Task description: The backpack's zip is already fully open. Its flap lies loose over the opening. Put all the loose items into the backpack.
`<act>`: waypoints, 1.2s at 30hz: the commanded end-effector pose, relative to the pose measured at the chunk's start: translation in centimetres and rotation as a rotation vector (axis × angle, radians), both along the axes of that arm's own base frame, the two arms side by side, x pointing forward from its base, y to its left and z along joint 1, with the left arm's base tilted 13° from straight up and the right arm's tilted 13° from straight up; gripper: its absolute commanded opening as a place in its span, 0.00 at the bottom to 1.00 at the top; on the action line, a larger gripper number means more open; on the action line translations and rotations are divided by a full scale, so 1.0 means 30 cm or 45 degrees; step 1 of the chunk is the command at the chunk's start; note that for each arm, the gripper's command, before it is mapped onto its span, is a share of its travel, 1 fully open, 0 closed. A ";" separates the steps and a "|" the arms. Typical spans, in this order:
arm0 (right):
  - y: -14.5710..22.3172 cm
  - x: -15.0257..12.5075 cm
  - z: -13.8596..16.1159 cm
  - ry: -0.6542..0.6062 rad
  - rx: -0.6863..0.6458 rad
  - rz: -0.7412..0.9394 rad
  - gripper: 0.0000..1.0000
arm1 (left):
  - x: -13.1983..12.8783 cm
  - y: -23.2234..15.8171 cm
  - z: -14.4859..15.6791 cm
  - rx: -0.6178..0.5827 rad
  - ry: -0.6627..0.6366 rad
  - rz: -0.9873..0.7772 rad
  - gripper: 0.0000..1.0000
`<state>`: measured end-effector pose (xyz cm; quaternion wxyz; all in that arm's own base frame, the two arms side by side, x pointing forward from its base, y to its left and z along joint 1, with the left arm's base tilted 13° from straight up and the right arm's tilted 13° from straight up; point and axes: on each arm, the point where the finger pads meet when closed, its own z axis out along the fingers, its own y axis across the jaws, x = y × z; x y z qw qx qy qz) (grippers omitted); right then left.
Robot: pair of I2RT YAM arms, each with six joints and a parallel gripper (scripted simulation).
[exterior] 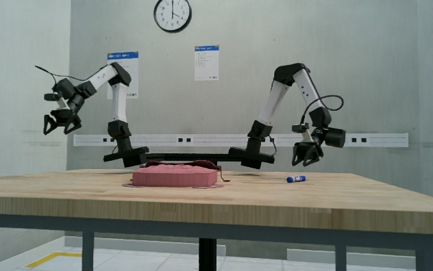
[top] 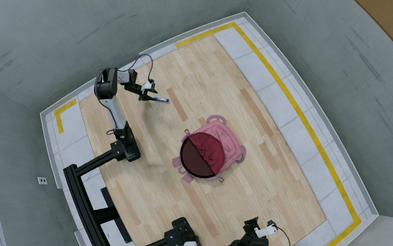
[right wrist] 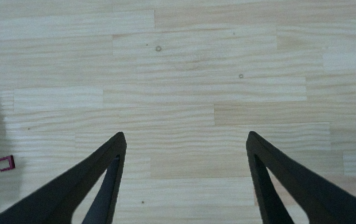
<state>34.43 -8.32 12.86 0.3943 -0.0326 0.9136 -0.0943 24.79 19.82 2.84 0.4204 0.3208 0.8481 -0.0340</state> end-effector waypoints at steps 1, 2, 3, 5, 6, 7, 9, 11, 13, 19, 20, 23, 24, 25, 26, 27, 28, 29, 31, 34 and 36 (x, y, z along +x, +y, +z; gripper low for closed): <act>-0.005 0.022 0.038 -0.033 -0.010 0.008 0.90 | 0.005 0.025 -0.032 0.023 -0.012 -0.010 0.47; -0.005 0.023 0.039 -0.033 -0.010 0.008 0.90 | 0.007 0.027 -0.043 0.023 -0.012 -0.012 0.47; -0.006 0.023 0.039 -0.033 -0.010 0.008 0.90 | 0.009 0.030 -0.053 0.023 -0.012 -0.014 0.47; -0.006 0.024 0.039 -0.033 -0.010 0.008 0.90 | 0.012 0.041 -0.072 0.027 -0.014 -0.012 0.47; -0.006 0.024 0.039 -0.033 -0.010 0.008 0.90 | 0.013 0.048 -0.081 0.030 -0.016 -0.011 0.47; -0.007 0.024 0.039 -0.033 -0.010 0.008 0.90 | 0.014 0.051 -0.092 0.029 -0.015 -0.010 0.47; -0.007 0.025 0.039 -0.033 -0.010 0.008 0.90 | 0.017 0.055 -0.114 0.029 -0.015 -0.013 0.47; -0.008 0.025 0.039 -0.033 -0.010 0.008 0.90 | 0.020 0.060 -0.136 0.028 -0.015 -0.014 0.47; -0.008 0.025 0.039 -0.033 -0.010 0.008 0.90 | 0.020 0.060 -0.136 0.028 -0.015 -0.014 0.47; -0.009 0.027 0.040 -0.033 -0.010 0.008 0.90 | 0.027 0.078 -0.175 0.027 -0.015 -0.015 0.47; -0.009 0.027 0.040 -0.033 -0.010 0.008 0.90 | 0.031 0.087 -0.157 0.045 -0.023 -0.013 0.47; -0.010 0.028 0.040 -0.033 -0.010 0.008 0.90 | 0.028 0.091 -0.167 0.040 -0.010 -0.012 0.47; -0.010 0.028 0.040 -0.033 -0.010 0.008 0.90 | 0.027 0.090 -0.172 0.036 -0.008 -0.014 0.47; -0.010 0.028 0.040 -0.033 -0.010 0.008 0.90 | 0.027 0.092 -0.170 0.037 -0.008 -0.012 0.47; -0.010 0.028 0.040 -0.033 -0.010 0.008 0.90 | 0.028 0.095 -0.161 0.044 -0.011 -0.011 0.47; -0.010 0.028 0.040 -0.033 -0.010 0.008 0.90 | 0.026 0.092 -0.159 0.037 -0.009 -0.011 0.47; -0.010 0.028 0.040 -0.033 -0.010 0.008 0.90 | 0.027 0.075 -0.155 0.020 -0.012 -0.013 0.47; -0.010 0.028 0.040 -0.033 -0.010 0.008 0.90 | 0.027 0.075 -0.155 0.020 -0.012 -0.013 0.47; -0.010 0.029 0.040 -0.032 -0.010 0.008 0.90 | 0.027 0.076 -0.155 0.020 -0.013 -0.013 0.38; -0.010 0.029 0.040 -0.032 -0.010 0.008 0.90 | 0.026 0.077 -0.155 0.020 -0.013 -0.013 0.38; -0.010 0.029 0.040 -0.032 -0.010 0.008 0.90 | 0.026 0.077 -0.155 0.020 -0.013 -0.013 0.38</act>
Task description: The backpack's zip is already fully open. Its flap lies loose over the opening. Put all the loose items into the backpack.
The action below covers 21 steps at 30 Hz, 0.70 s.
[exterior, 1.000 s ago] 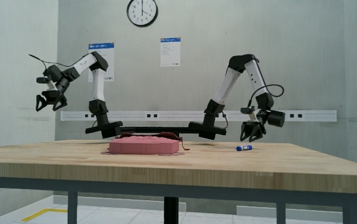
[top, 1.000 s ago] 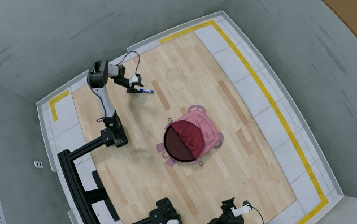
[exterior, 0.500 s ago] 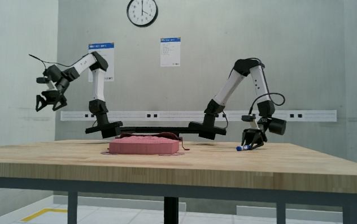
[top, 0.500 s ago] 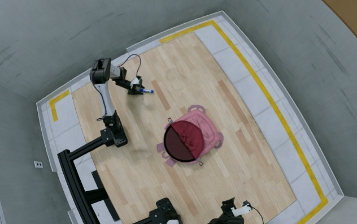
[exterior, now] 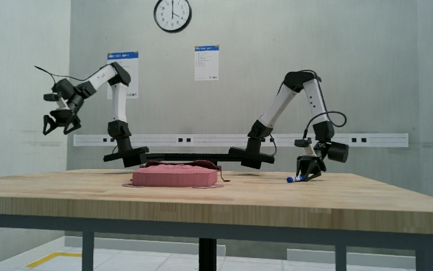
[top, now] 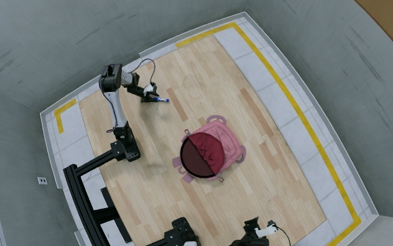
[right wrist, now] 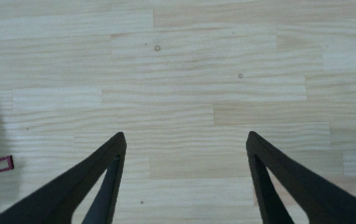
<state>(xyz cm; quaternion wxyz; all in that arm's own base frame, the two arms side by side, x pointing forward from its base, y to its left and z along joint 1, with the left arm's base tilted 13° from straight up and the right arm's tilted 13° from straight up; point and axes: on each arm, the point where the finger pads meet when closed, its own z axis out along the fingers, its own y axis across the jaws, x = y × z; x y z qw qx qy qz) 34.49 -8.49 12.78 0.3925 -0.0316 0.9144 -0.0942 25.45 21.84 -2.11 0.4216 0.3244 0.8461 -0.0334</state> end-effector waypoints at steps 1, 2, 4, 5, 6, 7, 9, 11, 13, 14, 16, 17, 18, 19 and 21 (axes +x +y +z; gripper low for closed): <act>-0.004 0.027 0.042 -0.037 -0.011 0.011 0.90 | 0.003 0.010 0.010 0.016 -0.008 -0.004 0.30; -0.004 0.027 0.042 -0.037 -0.011 0.011 0.90 | 0.003 0.010 0.010 0.016 -0.008 -0.004 0.30; -0.004 0.027 0.042 -0.037 -0.011 0.011 0.90 | 0.003 0.011 0.010 0.016 -0.008 -0.004 0.30; -0.004 0.027 0.042 -0.037 -0.011 0.011 0.90 | 0.003 0.011 0.010 0.016 -0.008 -0.004 0.30; -0.004 0.027 0.042 -0.037 -0.011 0.011 0.90 | 0.003 0.011 0.010 0.016 -0.007 -0.004 0.30; -0.004 0.027 0.042 -0.037 -0.011 0.011 0.90 | 0.003 0.012 0.011 0.016 -0.007 -0.004 0.21; -0.004 0.027 0.042 -0.037 -0.011 0.011 0.90 | 0.002 0.012 0.011 0.016 -0.007 -0.004 0.21; -0.004 0.027 0.042 -0.037 -0.011 0.011 0.90 | 0.002 0.012 0.011 0.016 -0.007 -0.004 0.21; -0.004 0.027 0.042 -0.037 -0.011 0.011 0.90 | 0.002 0.013 0.011 0.016 -0.008 -0.004 0.21; -0.004 0.027 0.042 -0.037 -0.011 0.011 0.90 | 0.002 0.013 0.011 0.016 -0.008 -0.004 0.21; -0.004 0.027 0.042 -0.037 -0.011 0.011 0.90 | 0.002 0.013 0.011 0.016 -0.008 -0.004 0.13; -0.004 0.027 0.042 -0.037 -0.011 0.011 0.90 | 0.001 0.014 0.011 0.016 -0.007 -0.004 0.13; -0.004 0.027 0.042 -0.037 -0.011 0.011 0.90 | 0.001 0.014 0.011 0.016 -0.007 -0.004 0.13; -0.004 0.027 0.042 -0.037 -0.011 0.011 0.90 | 0.001 0.014 0.011 0.016 -0.007 -0.004 0.13; -0.004 0.027 0.042 -0.037 -0.011 0.011 0.90 | 0.001 0.015 0.011 0.016 -0.007 -0.004 0.13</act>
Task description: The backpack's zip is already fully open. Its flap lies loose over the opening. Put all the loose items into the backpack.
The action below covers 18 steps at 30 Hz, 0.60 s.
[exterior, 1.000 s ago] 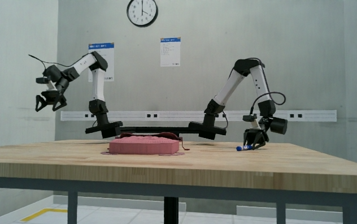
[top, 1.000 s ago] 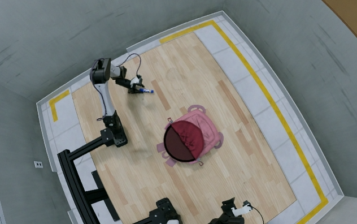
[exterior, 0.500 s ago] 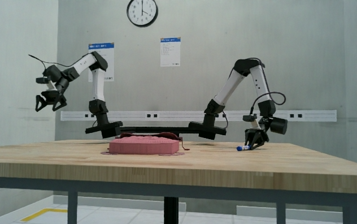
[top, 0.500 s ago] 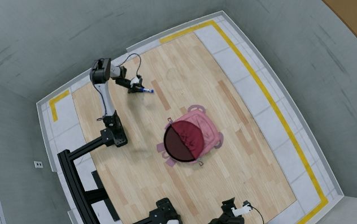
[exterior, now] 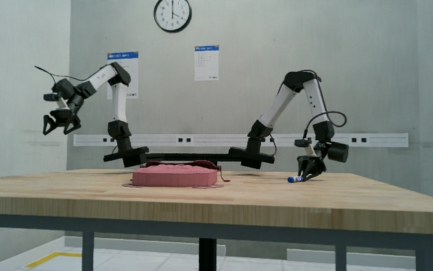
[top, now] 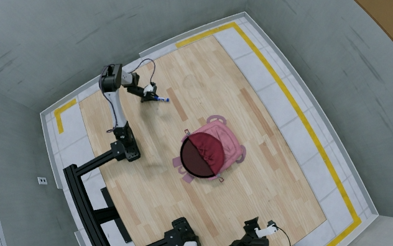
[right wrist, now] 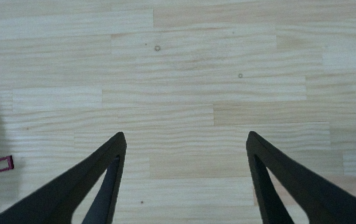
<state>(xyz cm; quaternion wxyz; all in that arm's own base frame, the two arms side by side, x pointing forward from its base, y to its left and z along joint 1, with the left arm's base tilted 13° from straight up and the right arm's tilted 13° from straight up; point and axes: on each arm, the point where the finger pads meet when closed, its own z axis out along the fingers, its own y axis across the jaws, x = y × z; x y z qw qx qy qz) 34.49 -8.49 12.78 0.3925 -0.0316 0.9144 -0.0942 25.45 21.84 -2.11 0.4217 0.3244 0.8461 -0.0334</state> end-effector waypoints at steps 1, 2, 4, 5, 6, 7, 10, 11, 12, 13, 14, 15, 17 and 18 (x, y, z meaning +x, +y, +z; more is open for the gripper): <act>-0.004 0.027 0.042 -0.037 -0.011 0.011 0.90 | 0.001 0.015 0.011 0.016 -0.007 -0.004 0.13; -0.004 0.027 0.042 -0.037 -0.011 0.011 0.90 | 0.000 0.015 0.011 0.016 -0.007 -0.004 0.13; -0.004 0.027 0.042 -0.037 -0.011 0.011 0.90 | 0.000 0.016 0.011 0.016 -0.007 -0.004 0.13; -0.004 0.027 0.042 -0.037 -0.011 0.011 0.90 | 0.000 0.016 0.011 0.016 -0.007 -0.004 0.13; -0.004 0.027 0.042 -0.037 -0.011 0.011 0.90 | 0.000 0.016 0.011 0.016 -0.007 -0.004 0.13; -0.004 0.027 0.042 -0.037 -0.011 0.011 0.90 | 0.000 0.016 0.011 0.016 -0.007 -0.004 0.13; -0.004 0.027 0.042 -0.037 -0.011 0.011 0.90 | 0.000 0.017 0.011 0.016 -0.007 -0.004 0.13; -0.004 0.027 0.042 -0.037 -0.011 0.011 0.90 | 0.000 0.017 0.011 0.016 -0.007 -0.004 0.13; -0.004 0.027 0.042 -0.037 -0.011 0.011 0.90 | -0.002 0.036 0.056 0.053 -0.013 0.002 0.13; -0.004 0.027 0.042 -0.037 -0.011 0.011 0.90 | -0.004 0.032 0.073 0.052 -0.015 0.002 0.13; -0.004 0.027 0.042 -0.037 -0.011 0.011 0.90 | -0.004 0.028 0.091 0.051 -0.019 0.002 0.13; -0.004 0.027 0.042 -0.037 -0.011 0.011 0.90 | -0.005 0.023 0.108 0.049 -0.022 0.002 0.13; -0.004 0.027 0.042 -0.037 -0.011 0.011 0.90 | -0.003 0.010 0.141 0.049 -0.023 -0.005 0.13; -0.004 0.027 0.042 -0.037 -0.011 0.011 0.90 | -0.004 0.006 0.157 0.049 -0.023 -0.006 0.13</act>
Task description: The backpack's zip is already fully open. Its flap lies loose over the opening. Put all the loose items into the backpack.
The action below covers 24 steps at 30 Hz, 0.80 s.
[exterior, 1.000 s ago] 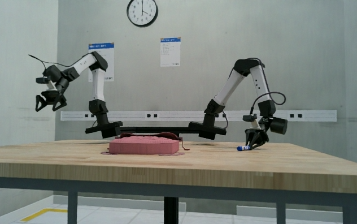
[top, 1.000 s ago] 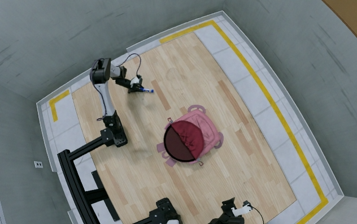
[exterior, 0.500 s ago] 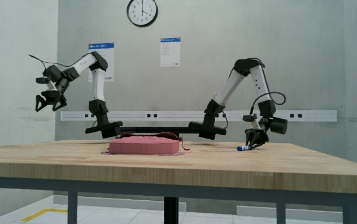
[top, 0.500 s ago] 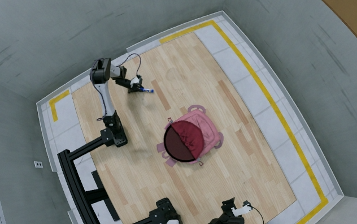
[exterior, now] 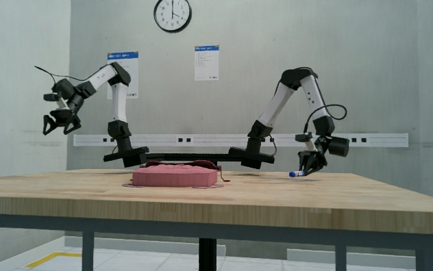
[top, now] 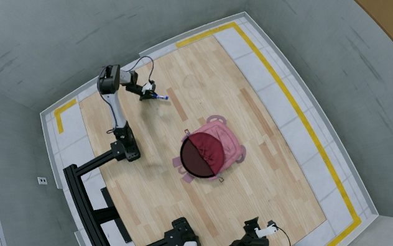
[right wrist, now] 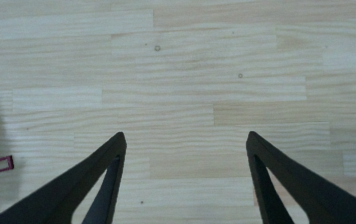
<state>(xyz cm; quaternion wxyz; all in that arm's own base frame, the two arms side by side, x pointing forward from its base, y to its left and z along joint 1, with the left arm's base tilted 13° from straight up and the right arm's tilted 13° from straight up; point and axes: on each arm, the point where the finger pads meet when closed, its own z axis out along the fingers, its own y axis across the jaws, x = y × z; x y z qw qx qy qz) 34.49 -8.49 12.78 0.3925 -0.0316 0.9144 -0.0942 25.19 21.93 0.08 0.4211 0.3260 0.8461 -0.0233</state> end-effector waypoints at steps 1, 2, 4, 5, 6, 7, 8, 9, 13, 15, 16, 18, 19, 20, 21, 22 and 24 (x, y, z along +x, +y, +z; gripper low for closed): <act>-0.004 0.027 0.042 -0.037 -0.011 0.011 0.90 | 0.003 -0.002 0.100 0.025 -0.015 -0.015 0.13; -0.004 0.027 0.042 -0.037 -0.011 0.011 0.90 | 0.002 -0.007 0.117 0.025 -0.016 -0.016 0.13; -0.004 0.027 0.042 -0.037 -0.011 0.011 0.90 | 0.000 -0.016 0.149 0.025 -0.016 -0.017 0.13; -0.004 0.027 0.042 -0.037 -0.011 0.011 0.90 | 0.000 -0.016 0.149 0.025 -0.016 -0.017 0.13; -0.004 0.027 0.042 -0.037 -0.011 0.011 0.90 | 0.000 -0.016 0.149 0.025 -0.016 -0.017 0.13; -0.004 0.027 0.042 -0.037 -0.011 0.011 0.90 | -0.001 -0.020 0.167 0.026 -0.016 -0.018 0.13; -0.004 0.027 0.042 -0.037 -0.011 0.011 0.90 | -0.002 -0.024 0.183 0.025 -0.015 -0.018 0.13; -0.004 0.027 0.042 -0.037 -0.011 0.011 0.90 | -0.003 -0.029 0.199 0.024 -0.015 -0.018 0.13; -0.004 0.027 0.042 -0.037 -0.011 0.011 0.90 | -0.009 -0.046 0.264 0.020 -0.013 -0.015 0.13; -0.004 0.027 0.042 -0.037 -0.011 0.011 0.90 | -0.014 -0.052 0.297 0.019 -0.013 -0.010 0.13; -0.004 0.027 0.042 -0.037 -0.011 0.011 0.90 | -0.016 -0.056 0.313 0.020 -0.013 -0.010 0.13; -0.004 0.027 0.042 -0.037 -0.011 0.011 0.90 | -0.019 -0.065 0.346 0.020 -0.013 -0.013 0.13; -0.004 0.027 0.042 -0.037 -0.011 0.011 0.90 | -0.019 -0.072 0.358 0.019 -0.013 -0.014 0.13; -0.004 0.027 0.042 -0.037 -0.011 0.011 0.90 | -0.019 -0.074 0.357 0.018 -0.012 -0.014 0.13; -0.004 0.027 0.042 -0.037 -0.011 0.011 0.90 | -0.020 -0.075 0.357 0.017 -0.012 -0.012 0.13; -0.004 0.027 0.042 -0.037 -0.011 0.011 0.90 | -0.020 -0.075 0.357 0.017 -0.012 -0.012 0.13; -0.004 0.027 0.042 -0.037 -0.011 0.011 0.90 | -0.030 -0.087 0.306 -0.050 0.021 -0.008 0.13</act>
